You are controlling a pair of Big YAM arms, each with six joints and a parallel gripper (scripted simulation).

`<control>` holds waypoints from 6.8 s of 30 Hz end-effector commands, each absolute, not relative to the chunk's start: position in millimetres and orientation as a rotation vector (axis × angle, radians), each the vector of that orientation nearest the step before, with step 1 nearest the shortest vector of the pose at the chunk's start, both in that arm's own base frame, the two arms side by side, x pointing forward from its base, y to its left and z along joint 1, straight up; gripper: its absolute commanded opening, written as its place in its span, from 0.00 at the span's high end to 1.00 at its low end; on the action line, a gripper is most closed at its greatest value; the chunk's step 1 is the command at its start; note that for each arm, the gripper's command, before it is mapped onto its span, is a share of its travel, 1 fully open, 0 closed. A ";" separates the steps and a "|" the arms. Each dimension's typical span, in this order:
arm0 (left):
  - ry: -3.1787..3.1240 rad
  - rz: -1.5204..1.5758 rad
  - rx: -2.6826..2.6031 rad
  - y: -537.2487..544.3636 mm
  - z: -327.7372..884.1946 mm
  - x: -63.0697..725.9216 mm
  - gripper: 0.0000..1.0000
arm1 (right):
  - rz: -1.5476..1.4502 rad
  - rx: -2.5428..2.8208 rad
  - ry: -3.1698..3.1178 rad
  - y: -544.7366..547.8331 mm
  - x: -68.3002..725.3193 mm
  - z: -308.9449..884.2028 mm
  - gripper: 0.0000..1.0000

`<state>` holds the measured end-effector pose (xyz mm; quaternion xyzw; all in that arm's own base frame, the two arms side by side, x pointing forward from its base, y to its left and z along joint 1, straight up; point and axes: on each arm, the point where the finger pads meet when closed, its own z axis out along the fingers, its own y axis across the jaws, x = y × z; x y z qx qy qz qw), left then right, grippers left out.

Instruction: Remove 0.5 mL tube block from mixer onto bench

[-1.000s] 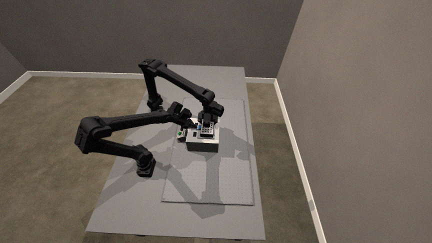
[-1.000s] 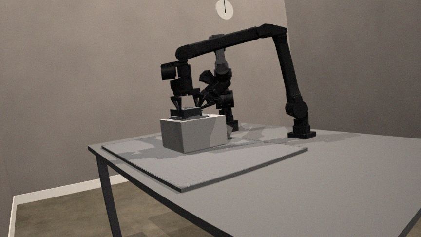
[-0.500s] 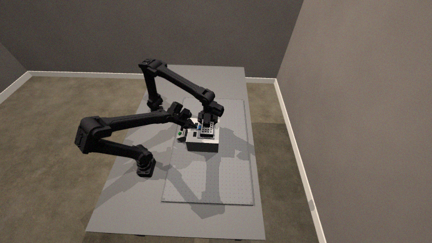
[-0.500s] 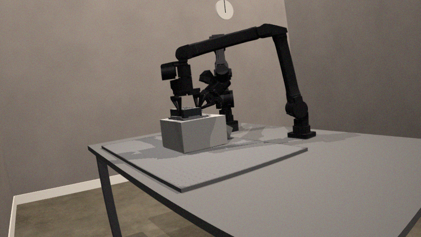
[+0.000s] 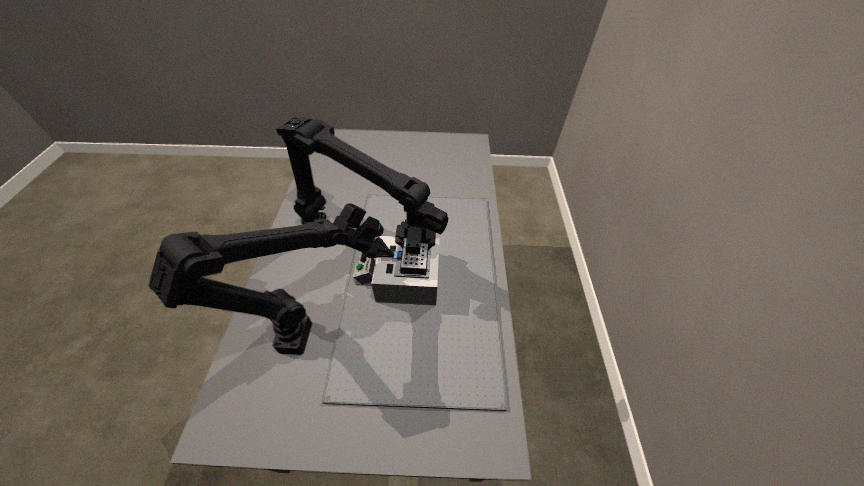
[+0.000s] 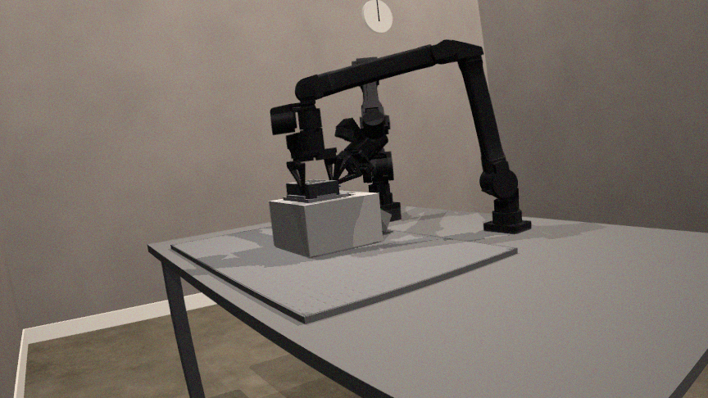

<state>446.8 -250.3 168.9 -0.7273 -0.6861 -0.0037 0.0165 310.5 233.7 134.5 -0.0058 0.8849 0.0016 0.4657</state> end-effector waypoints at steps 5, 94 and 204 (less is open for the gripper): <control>-2.169 -0.032 -2.288 -254.5 188.2 463.7 1.00 | -0.018 -0.030 2.185 232.2 312.3 124.7 1.00; -2.127 0.015 -2.272 -245.9 182.7 446.8 1.00 | 0.002 -0.019 2.188 237.1 311.1 122.7 1.00; -2.125 0.006 -2.262 -242.9 184.7 442.2 1.00 | 0.000 -0.005 2.164 241.7 325.5 144.7 1.00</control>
